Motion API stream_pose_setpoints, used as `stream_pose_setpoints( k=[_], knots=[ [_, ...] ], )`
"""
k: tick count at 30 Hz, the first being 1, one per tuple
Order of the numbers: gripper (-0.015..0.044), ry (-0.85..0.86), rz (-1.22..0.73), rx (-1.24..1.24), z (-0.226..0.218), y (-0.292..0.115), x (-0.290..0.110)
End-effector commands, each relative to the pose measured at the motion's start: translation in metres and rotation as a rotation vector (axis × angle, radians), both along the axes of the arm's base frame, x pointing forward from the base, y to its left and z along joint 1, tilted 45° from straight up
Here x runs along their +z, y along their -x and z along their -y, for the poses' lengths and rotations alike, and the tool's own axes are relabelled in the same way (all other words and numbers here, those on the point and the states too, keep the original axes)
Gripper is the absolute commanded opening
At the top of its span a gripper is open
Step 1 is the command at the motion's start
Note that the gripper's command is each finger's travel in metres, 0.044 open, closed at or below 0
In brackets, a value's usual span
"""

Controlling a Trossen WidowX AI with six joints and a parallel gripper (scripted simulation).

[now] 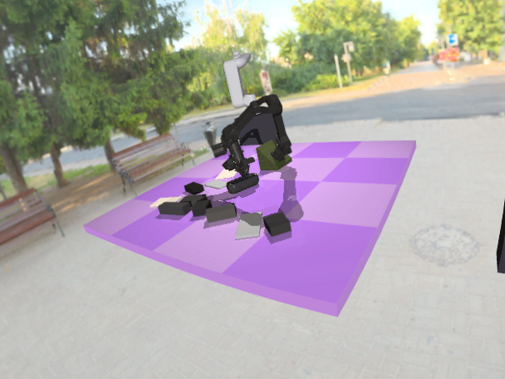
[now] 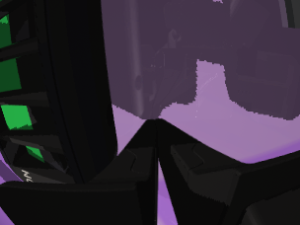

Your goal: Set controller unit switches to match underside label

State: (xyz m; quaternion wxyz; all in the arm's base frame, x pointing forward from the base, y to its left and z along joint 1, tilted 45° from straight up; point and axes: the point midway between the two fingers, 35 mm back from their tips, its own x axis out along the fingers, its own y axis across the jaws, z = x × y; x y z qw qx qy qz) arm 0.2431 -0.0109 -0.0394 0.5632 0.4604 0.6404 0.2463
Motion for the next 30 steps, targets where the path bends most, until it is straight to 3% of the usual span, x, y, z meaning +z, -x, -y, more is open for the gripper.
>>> stream_pose_setpoints(
  k=[1,30],
  knots=[
    [0.0000,-0.004,-0.003,-0.005,-0.0022,0.0008,-0.0014],
    [0.0000,-0.005,-0.003,-0.005,-0.0095,-0.0027,0.0056]
  ],
)
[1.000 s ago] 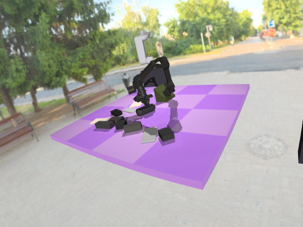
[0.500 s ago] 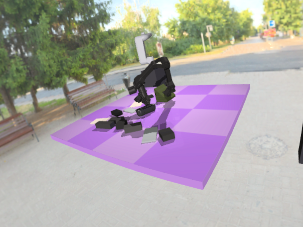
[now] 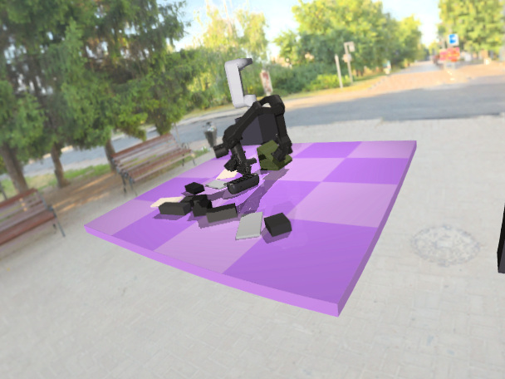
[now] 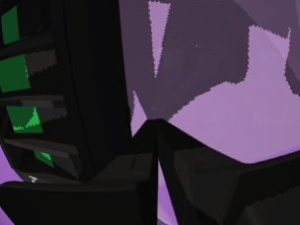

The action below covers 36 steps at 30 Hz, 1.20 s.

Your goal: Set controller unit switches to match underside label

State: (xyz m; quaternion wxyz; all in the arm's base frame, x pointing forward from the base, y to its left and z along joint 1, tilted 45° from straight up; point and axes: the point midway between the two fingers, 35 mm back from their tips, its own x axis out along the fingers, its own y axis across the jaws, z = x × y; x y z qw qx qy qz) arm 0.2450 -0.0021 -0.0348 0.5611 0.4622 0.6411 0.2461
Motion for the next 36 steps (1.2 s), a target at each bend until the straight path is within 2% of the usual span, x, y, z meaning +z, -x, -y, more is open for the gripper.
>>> stream_pose_setpoints(
  k=[1,36],
  knots=[
    [0.0000,-0.001,0.001,-0.004,-0.001,-0.001,0.001],
    [0.0000,-0.004,0.001,-0.004,-0.026,-0.017,0.025]
  ],
)
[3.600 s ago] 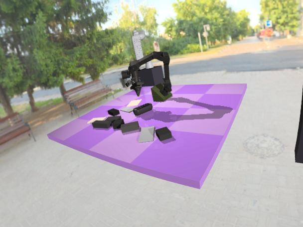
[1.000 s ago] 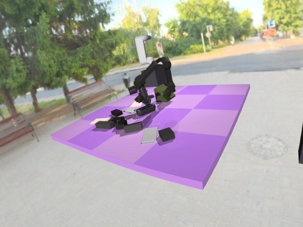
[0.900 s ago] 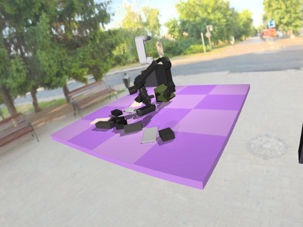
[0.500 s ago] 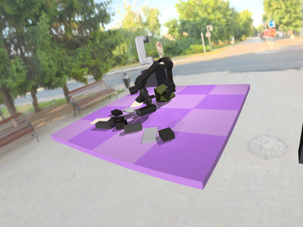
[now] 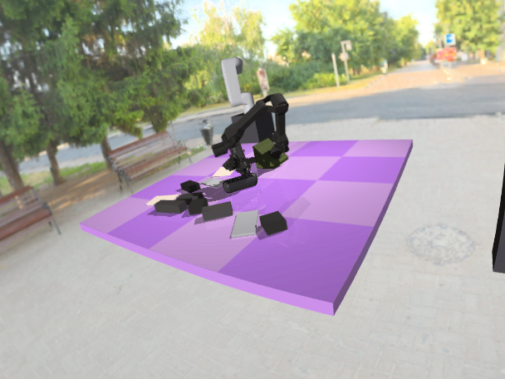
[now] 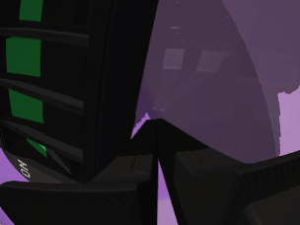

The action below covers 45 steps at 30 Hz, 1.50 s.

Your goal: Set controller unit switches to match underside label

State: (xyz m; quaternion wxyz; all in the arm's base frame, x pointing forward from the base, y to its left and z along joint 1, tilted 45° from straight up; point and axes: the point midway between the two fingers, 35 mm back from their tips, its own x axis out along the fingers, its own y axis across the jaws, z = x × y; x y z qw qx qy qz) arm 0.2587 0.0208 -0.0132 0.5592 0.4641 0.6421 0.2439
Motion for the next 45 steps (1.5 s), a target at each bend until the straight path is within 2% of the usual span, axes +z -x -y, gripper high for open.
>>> stream_pose_setpoints(
  k=[1,26,35,40,45],
  knots=[
    [0.0000,-0.003,0.008,-0.001,-0.004,-0.004,0.004],
    [0.0000,-0.005,0.009,0.000,-0.020,-0.022,0.020],
    [0.0000,0.003,0.006,-0.001,0.065,0.014,0.010],
    [0.0000,0.011,0.002,0.007,0.068,0.012,0.010],
    [0.0000,0.110,-0.035,0.069,0.070,-0.022,0.010]
  ],
)
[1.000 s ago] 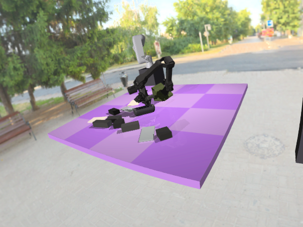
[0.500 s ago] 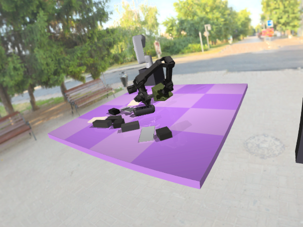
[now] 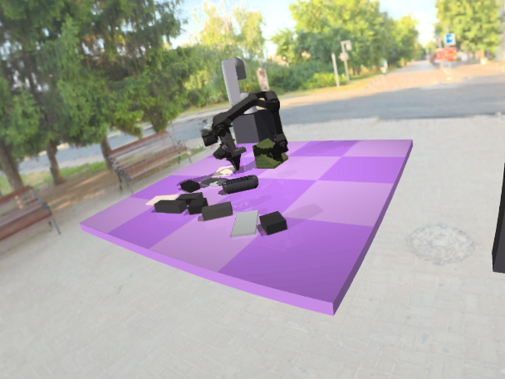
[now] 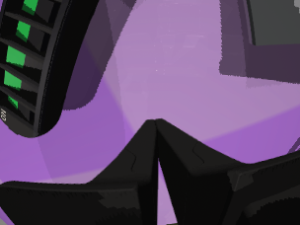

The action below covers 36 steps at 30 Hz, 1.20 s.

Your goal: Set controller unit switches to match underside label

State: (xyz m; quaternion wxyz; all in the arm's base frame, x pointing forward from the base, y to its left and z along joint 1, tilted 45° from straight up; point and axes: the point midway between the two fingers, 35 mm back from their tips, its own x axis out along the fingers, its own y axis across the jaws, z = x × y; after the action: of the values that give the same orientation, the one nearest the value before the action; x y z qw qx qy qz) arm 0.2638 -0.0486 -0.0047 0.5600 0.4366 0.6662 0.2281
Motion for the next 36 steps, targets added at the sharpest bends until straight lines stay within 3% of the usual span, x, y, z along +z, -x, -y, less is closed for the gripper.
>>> stream_pose_setpoints(
  k=[1,19,36],
  knots=[
    [0.0000,0.063,-0.024,0.034,0.000,-0.023,0.003],
    [0.0000,0.427,-0.506,-0.163,-0.057,-0.149,0.049],
    [0.0000,0.446,-0.522,-0.174,-0.071,-0.153,0.041]
  ],
)
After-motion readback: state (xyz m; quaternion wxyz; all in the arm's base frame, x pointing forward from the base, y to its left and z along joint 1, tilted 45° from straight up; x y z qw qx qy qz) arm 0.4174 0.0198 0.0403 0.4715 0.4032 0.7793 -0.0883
